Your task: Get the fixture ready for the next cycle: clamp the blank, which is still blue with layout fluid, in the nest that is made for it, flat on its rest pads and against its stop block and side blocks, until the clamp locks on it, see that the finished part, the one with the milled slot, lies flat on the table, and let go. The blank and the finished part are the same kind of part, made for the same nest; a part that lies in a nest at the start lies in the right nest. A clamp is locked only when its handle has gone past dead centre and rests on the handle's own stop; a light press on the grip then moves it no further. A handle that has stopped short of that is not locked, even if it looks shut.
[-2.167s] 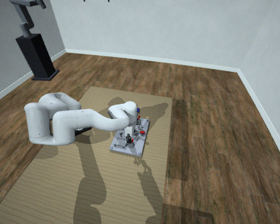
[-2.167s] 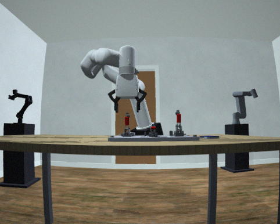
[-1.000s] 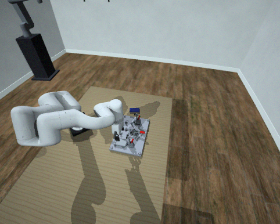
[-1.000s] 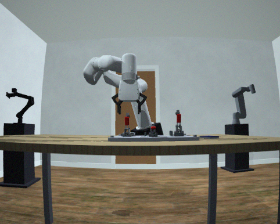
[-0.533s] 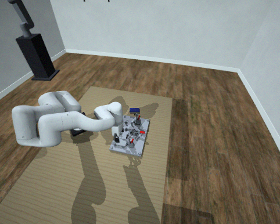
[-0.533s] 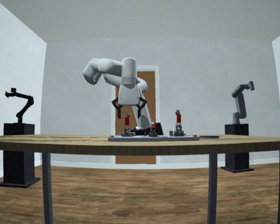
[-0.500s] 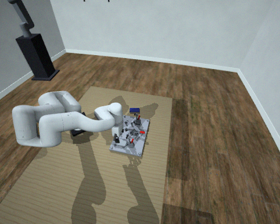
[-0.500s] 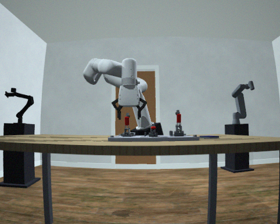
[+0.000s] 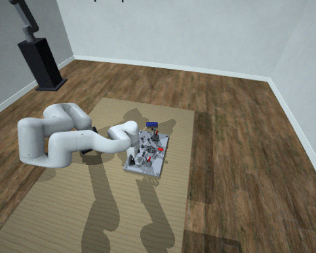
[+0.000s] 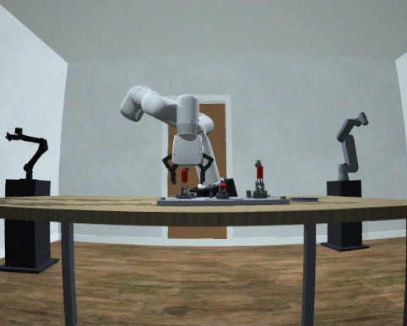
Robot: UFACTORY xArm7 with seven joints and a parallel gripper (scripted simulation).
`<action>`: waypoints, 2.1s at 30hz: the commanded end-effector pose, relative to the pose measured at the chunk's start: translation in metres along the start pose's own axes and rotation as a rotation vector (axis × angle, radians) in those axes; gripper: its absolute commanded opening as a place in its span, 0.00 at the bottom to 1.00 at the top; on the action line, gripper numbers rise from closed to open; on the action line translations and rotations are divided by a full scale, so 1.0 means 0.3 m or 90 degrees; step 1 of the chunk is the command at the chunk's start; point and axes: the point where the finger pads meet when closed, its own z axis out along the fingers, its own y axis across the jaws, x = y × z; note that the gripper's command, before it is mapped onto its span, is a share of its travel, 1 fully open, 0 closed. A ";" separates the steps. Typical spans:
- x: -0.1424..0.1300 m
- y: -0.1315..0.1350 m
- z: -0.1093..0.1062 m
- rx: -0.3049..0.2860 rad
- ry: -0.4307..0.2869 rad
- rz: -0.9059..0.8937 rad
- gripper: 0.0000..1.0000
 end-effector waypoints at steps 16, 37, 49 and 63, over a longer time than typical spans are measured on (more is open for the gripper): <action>0.004 -0.001 0.018 0.000 0.002 0.000 0.99; 0.007 -0.001 0.089 0.000 0.002 0.000 0.99; 0.007 -0.001 0.089 0.000 0.002 0.000 0.00; 0.007 -0.001 0.089 0.000 0.002 0.000 0.00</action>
